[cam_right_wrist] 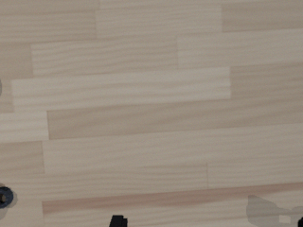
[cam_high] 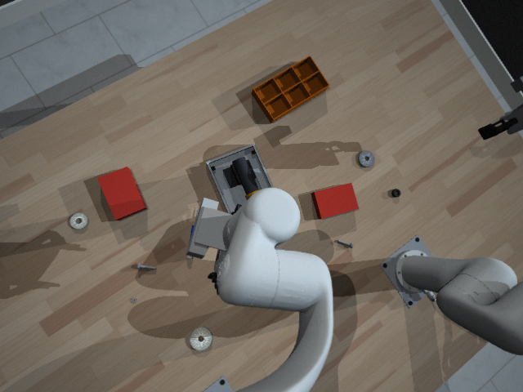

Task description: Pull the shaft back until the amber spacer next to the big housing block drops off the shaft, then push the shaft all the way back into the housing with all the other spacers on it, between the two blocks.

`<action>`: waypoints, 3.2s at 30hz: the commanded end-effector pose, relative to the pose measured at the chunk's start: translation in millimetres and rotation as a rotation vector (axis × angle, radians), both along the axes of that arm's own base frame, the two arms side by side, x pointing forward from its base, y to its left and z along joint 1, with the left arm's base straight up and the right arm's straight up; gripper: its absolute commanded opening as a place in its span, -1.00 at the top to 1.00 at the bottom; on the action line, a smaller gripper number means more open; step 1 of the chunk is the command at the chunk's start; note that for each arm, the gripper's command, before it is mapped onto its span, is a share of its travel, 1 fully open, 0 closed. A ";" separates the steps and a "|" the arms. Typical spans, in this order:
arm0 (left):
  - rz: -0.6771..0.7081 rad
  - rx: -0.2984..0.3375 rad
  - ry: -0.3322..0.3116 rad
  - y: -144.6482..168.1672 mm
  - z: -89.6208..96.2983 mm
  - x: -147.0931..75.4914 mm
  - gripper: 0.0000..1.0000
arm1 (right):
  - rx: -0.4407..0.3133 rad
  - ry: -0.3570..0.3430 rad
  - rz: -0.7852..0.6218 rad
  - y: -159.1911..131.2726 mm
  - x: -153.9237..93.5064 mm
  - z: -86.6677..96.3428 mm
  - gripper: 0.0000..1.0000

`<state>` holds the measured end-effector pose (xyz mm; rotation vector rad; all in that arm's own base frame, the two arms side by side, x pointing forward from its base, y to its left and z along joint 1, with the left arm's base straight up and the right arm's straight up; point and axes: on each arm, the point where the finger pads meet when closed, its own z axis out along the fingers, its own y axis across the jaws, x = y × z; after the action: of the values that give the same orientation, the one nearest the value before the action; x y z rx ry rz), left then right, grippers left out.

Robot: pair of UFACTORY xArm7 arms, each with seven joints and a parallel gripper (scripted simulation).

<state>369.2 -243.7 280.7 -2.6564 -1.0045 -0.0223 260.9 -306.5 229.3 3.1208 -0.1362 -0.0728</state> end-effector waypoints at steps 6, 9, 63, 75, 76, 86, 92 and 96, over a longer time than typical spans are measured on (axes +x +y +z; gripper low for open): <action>0.000 -0.002 -0.004 -0.6 1.7 0.6 -1.00 | -0.006 -0.010 -0.200 -24.2 -29.9 4.1 -1.00; 0.000 -0.002 -0.004 -0.6 1.7 0.6 -1.00 | -0.007 -0.012 -0.262 -30.8 -39.9 4.9 -1.00; 0.000 -0.002 -0.004 -0.6 1.7 0.6 -1.00 | -0.020 -0.044 -1.287 -92.5 -225.2 18.1 -1.00; 0.000 -0.002 -0.004 -0.6 1.7 0.6 -1.00 | -0.023 -0.049 -1.481 -93.6 -262.4 20.6 -1.00; 0.000 -0.002 -0.004 -0.6 1.7 0.6 -1.00 | -0.023 -0.049 -1.486 -93.5 -263.2 20.6 -1.00; -0.017 -0.009 -0.002 -3.4 -0.1 0.7 -1.00 | -0.023 -0.049 -1.492 -93.5 -264.4 20.7 -1.00; -0.293 -0.105 0.024 -48.0 -28.4 -1.5 -1.00 | -0.023 -0.049 -1.492 -93.5 -264.4 20.7 -1.00; -0.367 -0.131 0.029 -60.0 -35.5 -3.2 -1.00 | -0.023 -0.049 -1.492 -93.5 -264.4 20.7 -1.00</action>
<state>363.9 -288.6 252.6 -2.8462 -0.6362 0.0042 -3.7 -399.0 248.6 2.2133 -2.2327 -0.0048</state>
